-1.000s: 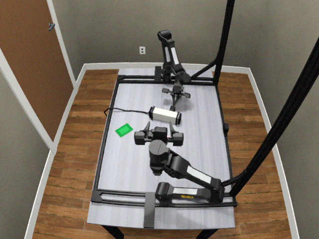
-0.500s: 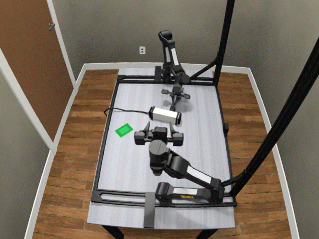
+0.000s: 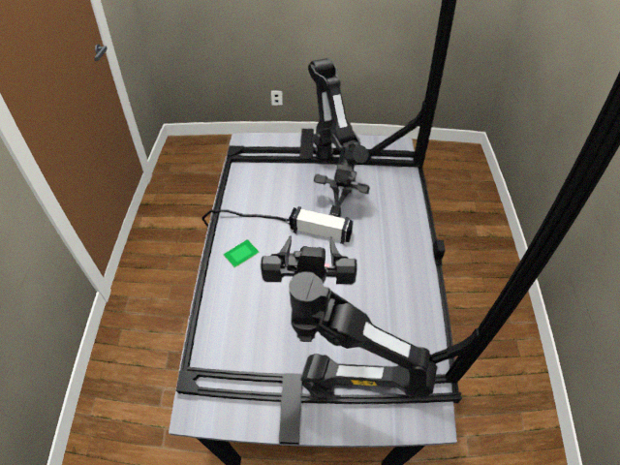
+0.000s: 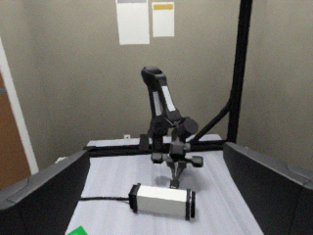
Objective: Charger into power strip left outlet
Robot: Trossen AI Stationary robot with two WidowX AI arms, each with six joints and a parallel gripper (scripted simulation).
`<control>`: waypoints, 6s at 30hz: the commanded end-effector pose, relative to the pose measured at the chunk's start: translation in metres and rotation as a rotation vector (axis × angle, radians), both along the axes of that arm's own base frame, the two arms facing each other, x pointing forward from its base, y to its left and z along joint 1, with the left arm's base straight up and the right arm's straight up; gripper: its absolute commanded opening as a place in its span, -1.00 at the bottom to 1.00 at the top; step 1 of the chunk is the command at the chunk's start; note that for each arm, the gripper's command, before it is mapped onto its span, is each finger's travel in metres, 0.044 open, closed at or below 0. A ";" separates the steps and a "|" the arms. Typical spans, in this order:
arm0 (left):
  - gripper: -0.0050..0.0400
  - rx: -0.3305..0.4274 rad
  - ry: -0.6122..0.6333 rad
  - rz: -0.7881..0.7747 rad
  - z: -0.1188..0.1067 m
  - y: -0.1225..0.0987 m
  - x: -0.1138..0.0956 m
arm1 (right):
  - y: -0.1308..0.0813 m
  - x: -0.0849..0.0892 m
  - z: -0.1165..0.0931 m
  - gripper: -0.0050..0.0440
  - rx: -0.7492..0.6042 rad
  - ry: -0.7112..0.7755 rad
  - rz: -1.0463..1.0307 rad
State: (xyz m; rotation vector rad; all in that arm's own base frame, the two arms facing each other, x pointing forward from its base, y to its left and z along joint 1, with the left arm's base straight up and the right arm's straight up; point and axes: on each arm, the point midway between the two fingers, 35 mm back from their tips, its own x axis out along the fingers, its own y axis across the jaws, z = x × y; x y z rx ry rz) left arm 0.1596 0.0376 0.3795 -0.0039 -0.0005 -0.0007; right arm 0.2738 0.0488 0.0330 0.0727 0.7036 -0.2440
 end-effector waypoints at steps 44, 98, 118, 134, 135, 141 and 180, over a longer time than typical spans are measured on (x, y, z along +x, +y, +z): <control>1.00 0.005 -0.001 0.000 0.002 0.000 0.000 | -0.002 0.018 0.010 -1.00 0.008 -0.021 -0.001; 1.00 0.005 -0.001 0.000 0.002 0.000 0.000 | -0.005 0.028 0.024 -1.00 0.008 -0.022 -0.001; 1.00 0.005 -0.001 0.000 0.002 0.000 0.000 | -0.006 0.031 0.030 -1.00 0.008 -0.022 -0.001; 1.00 0.005 -0.001 0.000 0.002 0.000 0.000 | -0.007 0.034 0.035 -1.00 0.008 -0.023 -0.001; 1.00 0.005 -0.001 0.000 0.002 0.000 0.000 | -0.007 0.035 0.035 -1.00 0.008 -0.023 -0.001; 1.00 0.005 -0.001 0.000 0.002 0.000 0.000 | -0.007 0.036 0.037 -1.00 0.008 -0.023 -0.001; 1.00 0.005 -0.001 0.000 0.002 0.000 0.000 | -0.009 0.042 0.047 -1.00 0.008 -0.024 -0.001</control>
